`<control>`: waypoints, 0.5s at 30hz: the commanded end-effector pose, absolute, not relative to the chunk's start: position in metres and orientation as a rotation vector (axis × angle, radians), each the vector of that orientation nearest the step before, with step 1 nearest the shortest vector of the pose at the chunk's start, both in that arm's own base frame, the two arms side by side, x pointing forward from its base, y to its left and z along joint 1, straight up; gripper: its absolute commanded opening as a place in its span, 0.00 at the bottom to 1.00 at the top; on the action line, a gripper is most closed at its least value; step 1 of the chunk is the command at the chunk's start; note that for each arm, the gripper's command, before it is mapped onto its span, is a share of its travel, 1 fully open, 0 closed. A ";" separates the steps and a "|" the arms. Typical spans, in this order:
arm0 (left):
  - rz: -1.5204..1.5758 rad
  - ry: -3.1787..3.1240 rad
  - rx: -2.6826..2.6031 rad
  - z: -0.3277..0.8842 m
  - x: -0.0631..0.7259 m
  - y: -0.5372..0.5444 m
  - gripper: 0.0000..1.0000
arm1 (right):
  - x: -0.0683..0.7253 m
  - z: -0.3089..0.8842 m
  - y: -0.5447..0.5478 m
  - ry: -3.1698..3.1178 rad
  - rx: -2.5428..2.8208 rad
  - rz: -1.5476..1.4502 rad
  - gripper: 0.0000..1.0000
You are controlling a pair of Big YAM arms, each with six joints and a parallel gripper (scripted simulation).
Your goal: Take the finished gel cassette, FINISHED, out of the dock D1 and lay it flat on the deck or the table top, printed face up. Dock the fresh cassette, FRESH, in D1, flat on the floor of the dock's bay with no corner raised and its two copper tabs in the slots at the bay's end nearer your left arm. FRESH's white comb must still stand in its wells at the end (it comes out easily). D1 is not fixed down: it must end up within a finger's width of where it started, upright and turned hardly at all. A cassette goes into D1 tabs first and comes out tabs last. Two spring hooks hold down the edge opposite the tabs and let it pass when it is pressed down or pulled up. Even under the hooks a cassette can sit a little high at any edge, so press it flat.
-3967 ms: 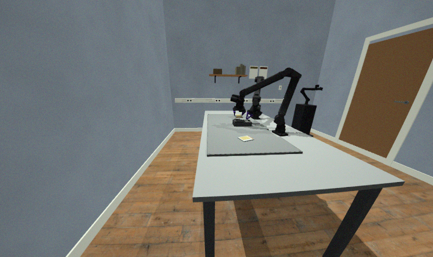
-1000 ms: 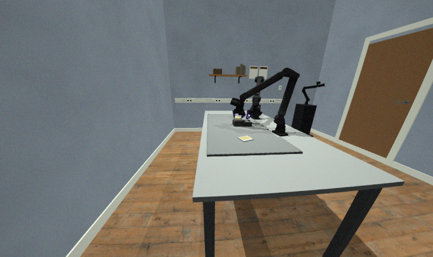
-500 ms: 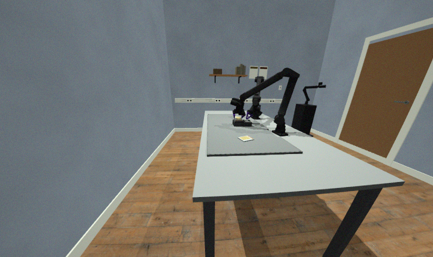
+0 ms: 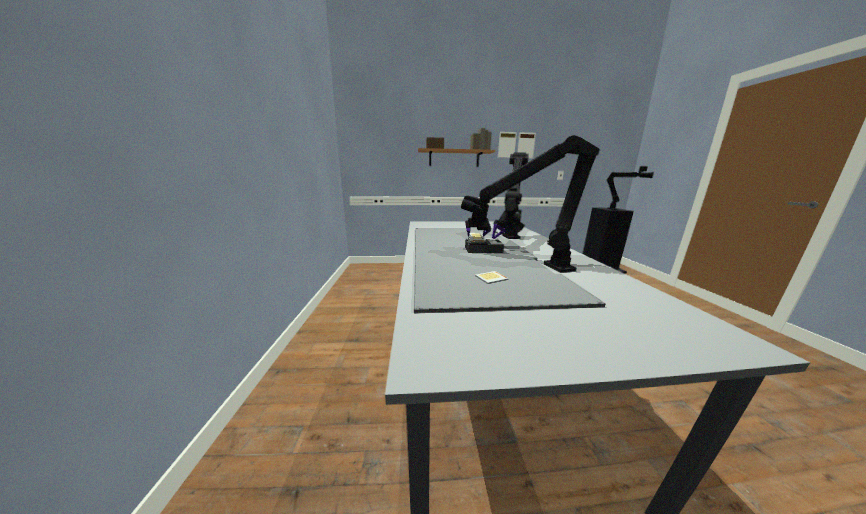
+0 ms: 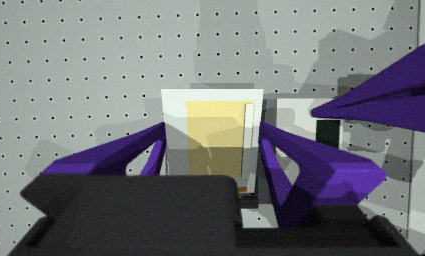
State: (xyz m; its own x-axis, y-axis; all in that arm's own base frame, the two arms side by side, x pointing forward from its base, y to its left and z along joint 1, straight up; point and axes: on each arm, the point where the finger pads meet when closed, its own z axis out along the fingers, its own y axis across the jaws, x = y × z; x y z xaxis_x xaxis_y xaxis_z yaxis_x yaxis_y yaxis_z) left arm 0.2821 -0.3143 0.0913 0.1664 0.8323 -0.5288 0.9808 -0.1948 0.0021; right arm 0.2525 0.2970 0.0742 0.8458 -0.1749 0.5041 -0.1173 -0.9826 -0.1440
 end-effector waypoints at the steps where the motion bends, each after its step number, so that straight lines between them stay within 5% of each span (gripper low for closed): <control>1: -0.595 1.715 2.101 0.093 0.283 -0.320 0.00 | 0.233 0.015 0.264 0.180 -3.081 -0.692 0.00; 15: -0.594 1.717 2.102 0.090 0.283 -0.319 0.00 | 0.233 0.015 0.264 0.180 -3.081 -0.692 0.00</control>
